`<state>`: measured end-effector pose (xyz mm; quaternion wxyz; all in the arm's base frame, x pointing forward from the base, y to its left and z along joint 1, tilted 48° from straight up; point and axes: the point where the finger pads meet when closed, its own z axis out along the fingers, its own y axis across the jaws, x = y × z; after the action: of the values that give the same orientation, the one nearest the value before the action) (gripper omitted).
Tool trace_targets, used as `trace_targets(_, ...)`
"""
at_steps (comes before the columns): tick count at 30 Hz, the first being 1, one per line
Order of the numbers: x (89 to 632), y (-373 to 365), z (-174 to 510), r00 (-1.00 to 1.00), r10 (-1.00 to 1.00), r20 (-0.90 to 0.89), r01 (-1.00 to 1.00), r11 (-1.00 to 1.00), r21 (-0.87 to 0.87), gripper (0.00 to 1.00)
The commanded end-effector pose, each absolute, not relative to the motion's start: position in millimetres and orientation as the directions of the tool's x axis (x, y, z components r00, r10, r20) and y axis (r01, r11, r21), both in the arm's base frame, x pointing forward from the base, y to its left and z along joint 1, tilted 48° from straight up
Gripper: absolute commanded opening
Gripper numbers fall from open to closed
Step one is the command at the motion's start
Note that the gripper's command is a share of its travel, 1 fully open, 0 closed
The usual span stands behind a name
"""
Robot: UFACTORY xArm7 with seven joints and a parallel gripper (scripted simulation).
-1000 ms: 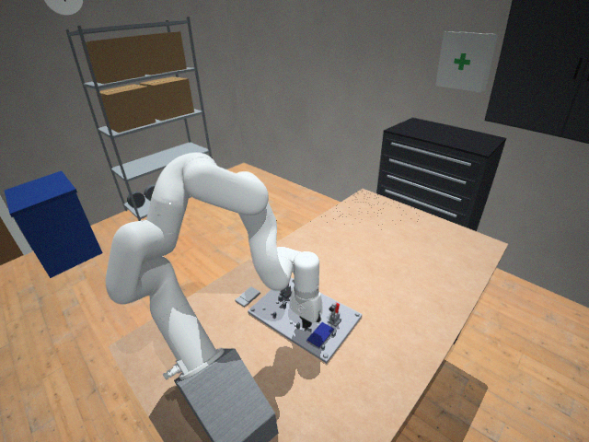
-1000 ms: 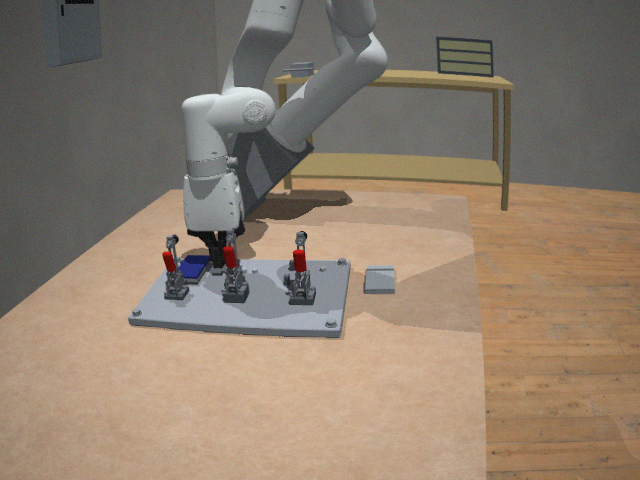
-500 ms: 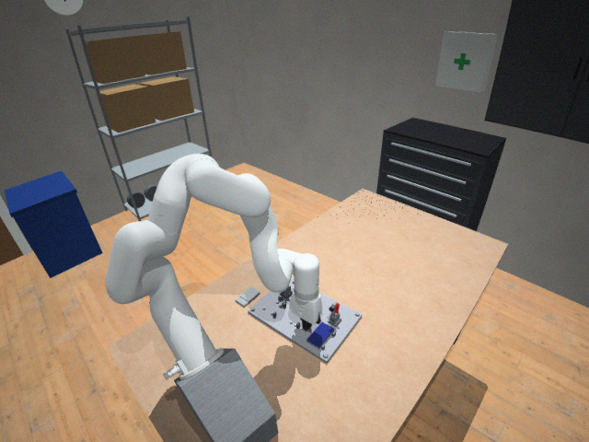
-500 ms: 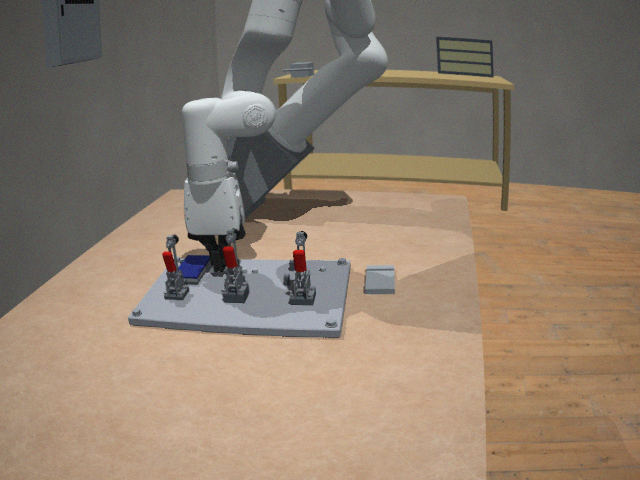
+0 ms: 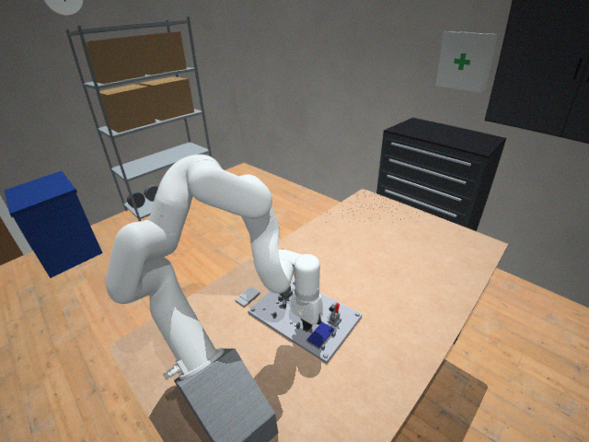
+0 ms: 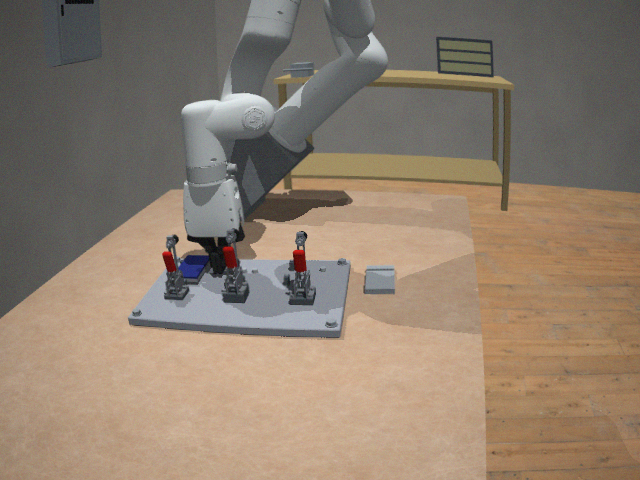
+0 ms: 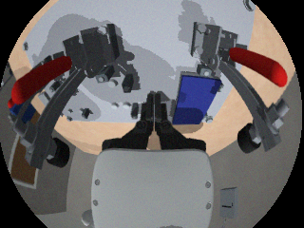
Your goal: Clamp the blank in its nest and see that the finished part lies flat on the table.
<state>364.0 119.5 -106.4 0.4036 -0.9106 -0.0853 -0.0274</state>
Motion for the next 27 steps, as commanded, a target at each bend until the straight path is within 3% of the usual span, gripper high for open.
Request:
trace_targets(1, 365.4, 118.2, -106.7, 0.984, 0.131, 0.12, 0.177, -0.662, -0.728, 0.0)
trace_targets(27, 366.3, 114.8, -110.4, 0.984, 0.131, 0.12, 0.177, -0.662, -0.728, 0.0)
